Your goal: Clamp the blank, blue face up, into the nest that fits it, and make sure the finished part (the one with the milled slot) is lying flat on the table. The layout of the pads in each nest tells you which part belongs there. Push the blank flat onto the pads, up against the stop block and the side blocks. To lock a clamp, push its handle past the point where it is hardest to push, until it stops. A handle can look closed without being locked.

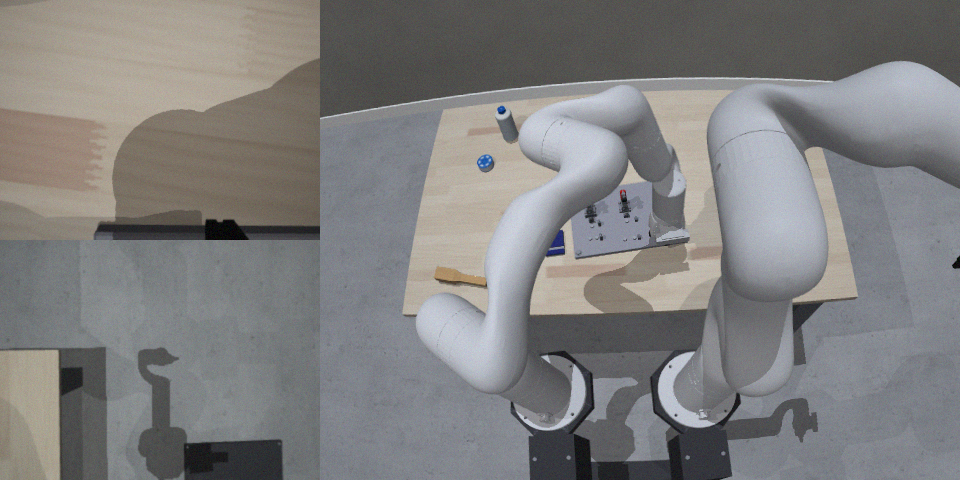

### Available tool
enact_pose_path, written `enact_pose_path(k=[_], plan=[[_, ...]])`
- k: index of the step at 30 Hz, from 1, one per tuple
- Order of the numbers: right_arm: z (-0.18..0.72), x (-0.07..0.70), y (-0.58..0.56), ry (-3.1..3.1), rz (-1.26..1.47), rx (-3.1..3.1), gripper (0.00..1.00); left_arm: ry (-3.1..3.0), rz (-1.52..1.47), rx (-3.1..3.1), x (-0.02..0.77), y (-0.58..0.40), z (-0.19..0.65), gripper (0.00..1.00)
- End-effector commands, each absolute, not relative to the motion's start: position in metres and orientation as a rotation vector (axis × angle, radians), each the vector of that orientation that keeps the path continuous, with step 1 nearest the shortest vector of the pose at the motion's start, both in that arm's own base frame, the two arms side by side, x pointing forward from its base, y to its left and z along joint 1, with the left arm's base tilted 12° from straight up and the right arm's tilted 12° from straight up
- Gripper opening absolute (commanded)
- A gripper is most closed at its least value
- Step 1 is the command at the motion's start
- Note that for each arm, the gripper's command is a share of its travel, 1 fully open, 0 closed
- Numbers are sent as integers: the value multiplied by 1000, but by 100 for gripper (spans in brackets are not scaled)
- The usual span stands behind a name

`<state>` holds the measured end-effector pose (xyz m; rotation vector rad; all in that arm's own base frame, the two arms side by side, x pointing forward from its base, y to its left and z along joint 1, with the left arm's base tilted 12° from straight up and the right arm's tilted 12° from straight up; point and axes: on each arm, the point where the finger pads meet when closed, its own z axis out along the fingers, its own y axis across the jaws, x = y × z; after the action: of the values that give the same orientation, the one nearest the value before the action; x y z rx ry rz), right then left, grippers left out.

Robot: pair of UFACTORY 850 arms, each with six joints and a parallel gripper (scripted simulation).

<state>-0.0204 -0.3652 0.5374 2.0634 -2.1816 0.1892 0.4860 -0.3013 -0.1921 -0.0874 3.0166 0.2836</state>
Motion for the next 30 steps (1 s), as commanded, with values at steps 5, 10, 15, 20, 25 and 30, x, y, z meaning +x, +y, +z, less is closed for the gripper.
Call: enact_pose_path(k=[5, 10, 15, 20, 25, 30], plan=[[538, -20, -365, -2181, 191, 2062, 100, 3015, 281, -87, 487, -302, -191, 0], [538, -20, -365, -2181, 191, 2062, 100, 3015, 281, -87, 487, -302, -191, 0], [538, -20, -365, -2181, 191, 2062, 100, 3015, 281, -87, 487, -302, -191, 0], [538, -20, -365, -2181, 191, 2062, 100, 3015, 281, -87, 490, -302, -191, 0], [538, -20, -365, -2181, 191, 2062, 100, 3015, 281, -87, 491, -302, -191, 0], [538, -20, -365, -2181, 191, 2062, 100, 3015, 281, -87, 491, -302, -191, 0]])
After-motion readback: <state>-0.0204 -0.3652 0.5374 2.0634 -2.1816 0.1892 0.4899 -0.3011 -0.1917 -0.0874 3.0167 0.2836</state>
